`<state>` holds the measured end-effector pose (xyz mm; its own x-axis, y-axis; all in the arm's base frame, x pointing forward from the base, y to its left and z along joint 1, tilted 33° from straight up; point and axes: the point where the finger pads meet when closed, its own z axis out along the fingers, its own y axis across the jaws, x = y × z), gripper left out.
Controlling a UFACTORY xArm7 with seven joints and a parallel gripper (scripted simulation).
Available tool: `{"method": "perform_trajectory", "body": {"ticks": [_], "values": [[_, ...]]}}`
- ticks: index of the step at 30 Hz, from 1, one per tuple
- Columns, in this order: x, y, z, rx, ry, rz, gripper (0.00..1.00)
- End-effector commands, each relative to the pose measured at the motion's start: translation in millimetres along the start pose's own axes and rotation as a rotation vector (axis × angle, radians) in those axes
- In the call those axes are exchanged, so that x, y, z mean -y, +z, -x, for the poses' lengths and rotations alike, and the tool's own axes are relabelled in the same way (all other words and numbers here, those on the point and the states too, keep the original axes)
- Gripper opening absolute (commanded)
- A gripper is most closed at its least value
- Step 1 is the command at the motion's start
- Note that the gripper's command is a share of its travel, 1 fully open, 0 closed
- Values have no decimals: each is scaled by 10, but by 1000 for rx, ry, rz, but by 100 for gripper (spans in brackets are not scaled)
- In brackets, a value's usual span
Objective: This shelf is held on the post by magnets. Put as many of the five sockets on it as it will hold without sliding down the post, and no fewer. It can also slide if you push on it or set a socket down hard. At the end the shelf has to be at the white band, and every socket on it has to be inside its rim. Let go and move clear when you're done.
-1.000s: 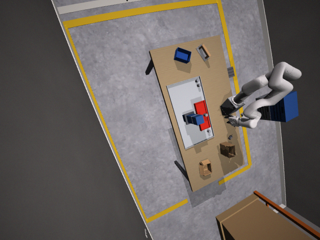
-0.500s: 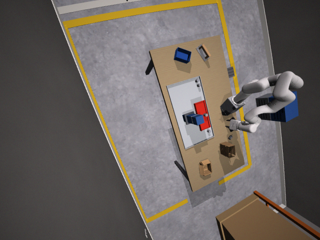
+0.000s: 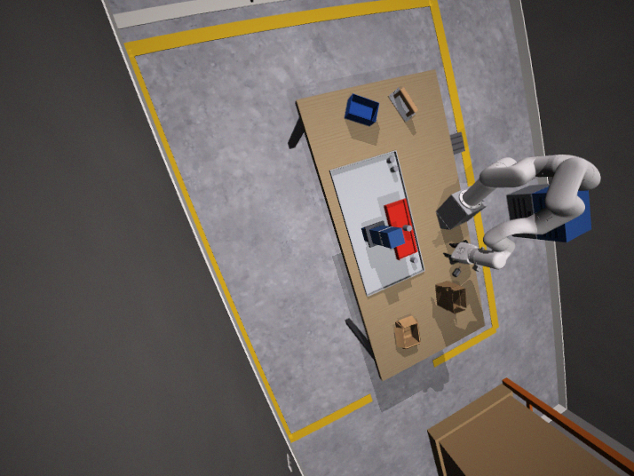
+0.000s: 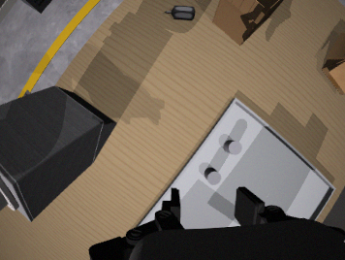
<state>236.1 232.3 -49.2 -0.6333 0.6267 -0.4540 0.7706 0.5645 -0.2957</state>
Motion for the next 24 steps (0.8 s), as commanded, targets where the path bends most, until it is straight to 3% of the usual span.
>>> {"method": "perform_trajectory", "body": {"ticks": [1, 19, 24], "values": [[-31, 6, -30, 4, 46, 6, 61], [-41, 31, -27, 5, 51, 7, 61], [-107, 200, 21, 5, 52, 6, 61]]}}
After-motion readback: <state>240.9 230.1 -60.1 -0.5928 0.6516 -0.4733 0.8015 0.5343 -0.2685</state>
